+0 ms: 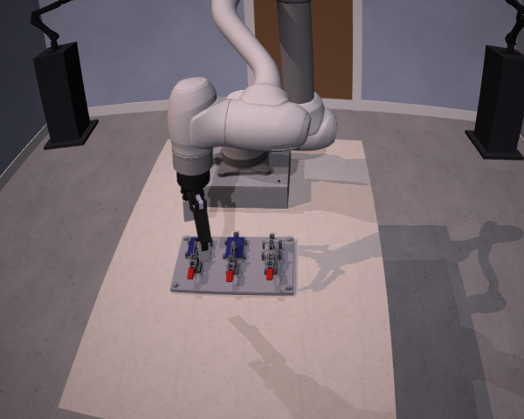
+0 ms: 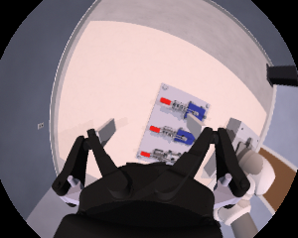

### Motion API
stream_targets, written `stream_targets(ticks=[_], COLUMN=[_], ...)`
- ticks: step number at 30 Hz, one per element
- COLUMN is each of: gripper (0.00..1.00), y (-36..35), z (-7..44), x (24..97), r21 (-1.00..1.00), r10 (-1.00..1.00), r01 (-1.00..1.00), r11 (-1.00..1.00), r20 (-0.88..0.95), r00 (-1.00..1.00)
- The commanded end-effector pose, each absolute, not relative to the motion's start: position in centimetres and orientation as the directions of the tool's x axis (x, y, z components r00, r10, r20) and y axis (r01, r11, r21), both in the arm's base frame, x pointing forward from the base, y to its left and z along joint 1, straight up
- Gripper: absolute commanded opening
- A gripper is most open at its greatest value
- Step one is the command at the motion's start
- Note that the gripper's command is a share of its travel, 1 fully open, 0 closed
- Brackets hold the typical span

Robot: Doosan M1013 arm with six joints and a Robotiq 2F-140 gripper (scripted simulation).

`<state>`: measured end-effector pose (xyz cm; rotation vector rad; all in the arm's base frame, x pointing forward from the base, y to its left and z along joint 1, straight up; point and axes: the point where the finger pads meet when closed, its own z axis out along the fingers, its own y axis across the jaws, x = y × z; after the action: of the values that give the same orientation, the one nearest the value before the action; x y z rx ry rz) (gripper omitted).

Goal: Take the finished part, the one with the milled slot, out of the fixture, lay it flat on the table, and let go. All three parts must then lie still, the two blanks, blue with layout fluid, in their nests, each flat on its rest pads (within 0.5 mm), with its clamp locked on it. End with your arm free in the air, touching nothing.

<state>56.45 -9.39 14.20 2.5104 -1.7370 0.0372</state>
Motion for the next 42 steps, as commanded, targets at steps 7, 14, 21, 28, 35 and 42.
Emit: stream_targets(ticks=[7,14,21,28,35,42], gripper=[1.0,1.0,1.0,1.0,1.0,1.0], y=[-7.5,-5.9,-5.4,-5.4,-5.4,-5.4], z=[10.9,8.3,7.5,7.5,7.5,7.5], x=[48.4,42.1,40.2,40.2,40.2,40.2], r21=[0.031,0.008,0.001,0.001,0.001,0.001], r10=[-0.858,-0.786,-0.764,-0.764,-0.764,-0.764], r01=[-0.858,-0.786,-0.764,-0.764,-0.764,-0.764], r11=[-0.513,-0.618,-0.646,-0.646,-0.646,-0.646], r20=[0.026,0.006,0.002,0.002,0.002,0.002], r00=[0.513,0.618,0.646,0.646,0.646,0.646])
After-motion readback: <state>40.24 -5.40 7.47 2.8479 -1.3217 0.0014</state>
